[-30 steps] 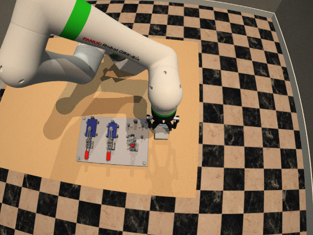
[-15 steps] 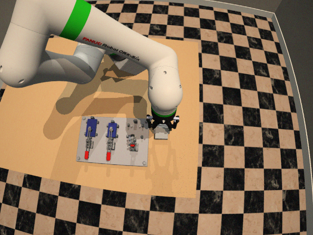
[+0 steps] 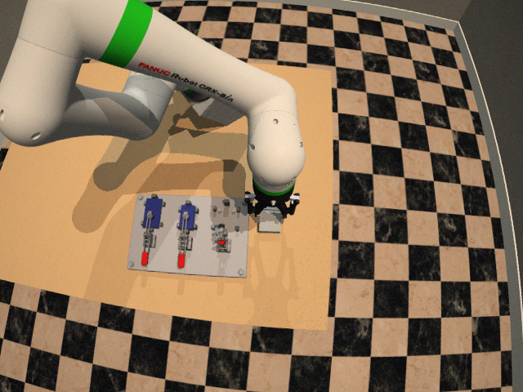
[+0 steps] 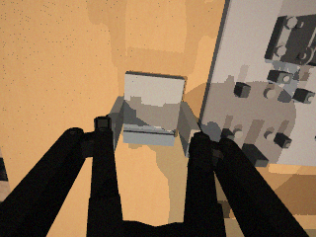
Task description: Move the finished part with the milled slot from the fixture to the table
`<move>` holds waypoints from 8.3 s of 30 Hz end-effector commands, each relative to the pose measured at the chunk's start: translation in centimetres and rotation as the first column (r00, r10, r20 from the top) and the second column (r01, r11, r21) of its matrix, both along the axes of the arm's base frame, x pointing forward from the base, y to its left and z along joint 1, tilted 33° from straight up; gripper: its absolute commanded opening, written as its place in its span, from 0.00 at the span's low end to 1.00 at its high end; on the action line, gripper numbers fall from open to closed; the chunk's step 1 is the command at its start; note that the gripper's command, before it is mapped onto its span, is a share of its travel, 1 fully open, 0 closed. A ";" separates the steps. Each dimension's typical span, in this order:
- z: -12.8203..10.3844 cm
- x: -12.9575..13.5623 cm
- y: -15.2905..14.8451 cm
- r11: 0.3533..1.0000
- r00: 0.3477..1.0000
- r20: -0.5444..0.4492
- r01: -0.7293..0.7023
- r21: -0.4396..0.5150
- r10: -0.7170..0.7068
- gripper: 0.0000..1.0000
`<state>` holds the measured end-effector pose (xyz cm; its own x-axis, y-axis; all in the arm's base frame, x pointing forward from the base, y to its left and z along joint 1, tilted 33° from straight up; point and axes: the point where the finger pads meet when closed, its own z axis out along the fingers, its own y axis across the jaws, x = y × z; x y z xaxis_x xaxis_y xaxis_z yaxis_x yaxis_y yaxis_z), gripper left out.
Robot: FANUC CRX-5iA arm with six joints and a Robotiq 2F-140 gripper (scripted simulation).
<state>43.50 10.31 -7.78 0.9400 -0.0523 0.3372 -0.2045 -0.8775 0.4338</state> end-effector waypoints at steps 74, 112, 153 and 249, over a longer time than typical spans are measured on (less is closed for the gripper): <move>-0.5 0.2 -0.3 1.000 1.000 0.000 0.000 0.000 0.000 0.54; 0.4 -0.1 0.3 1.000 1.000 0.000 0.000 0.000 0.000 0.54; 7.8 -2.6 4.5 1.000 1.000 0.000 0.000 0.000 0.000 0.54; 14.4 -4.7 8.2 1.000 1.000 0.000 0.000 0.000 0.000 0.54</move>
<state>38.79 18.52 6.61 0.9400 -0.0524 0.3372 -0.2045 -0.8775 0.4338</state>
